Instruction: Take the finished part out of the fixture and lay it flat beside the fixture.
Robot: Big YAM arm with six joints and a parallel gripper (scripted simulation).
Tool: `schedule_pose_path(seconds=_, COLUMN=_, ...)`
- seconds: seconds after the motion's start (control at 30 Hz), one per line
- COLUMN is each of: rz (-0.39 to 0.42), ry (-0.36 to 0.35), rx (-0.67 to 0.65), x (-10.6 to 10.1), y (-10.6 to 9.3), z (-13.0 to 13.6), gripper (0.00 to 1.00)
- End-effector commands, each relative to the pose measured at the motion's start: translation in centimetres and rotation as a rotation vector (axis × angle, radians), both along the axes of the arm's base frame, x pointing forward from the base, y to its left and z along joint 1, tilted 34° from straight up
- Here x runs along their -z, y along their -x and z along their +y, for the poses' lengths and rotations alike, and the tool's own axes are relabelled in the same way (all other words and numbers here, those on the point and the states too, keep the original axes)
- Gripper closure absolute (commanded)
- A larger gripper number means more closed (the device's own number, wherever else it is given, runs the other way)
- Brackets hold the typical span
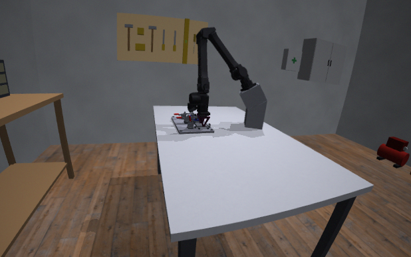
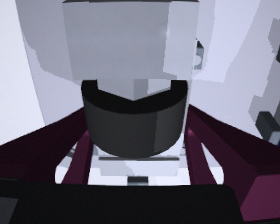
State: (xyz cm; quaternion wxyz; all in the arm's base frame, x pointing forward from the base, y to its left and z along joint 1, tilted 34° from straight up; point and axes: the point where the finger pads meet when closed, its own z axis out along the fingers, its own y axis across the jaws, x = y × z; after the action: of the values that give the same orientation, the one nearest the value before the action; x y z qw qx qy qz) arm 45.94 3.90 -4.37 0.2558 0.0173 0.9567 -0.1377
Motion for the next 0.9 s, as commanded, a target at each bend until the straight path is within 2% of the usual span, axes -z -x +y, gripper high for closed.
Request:
schedule_pose_path(seconds=0.0, rz=-0.012, ry=-0.006, rx=-0.007, x=-1.2, y=0.4, z=0.9, gripper=1.00)
schedule_pose_path(seconds=0.87, rz=-0.014, ry=-0.006, rx=-0.009, x=-3.0, y=1.3, z=1.5, gripper=1.00)
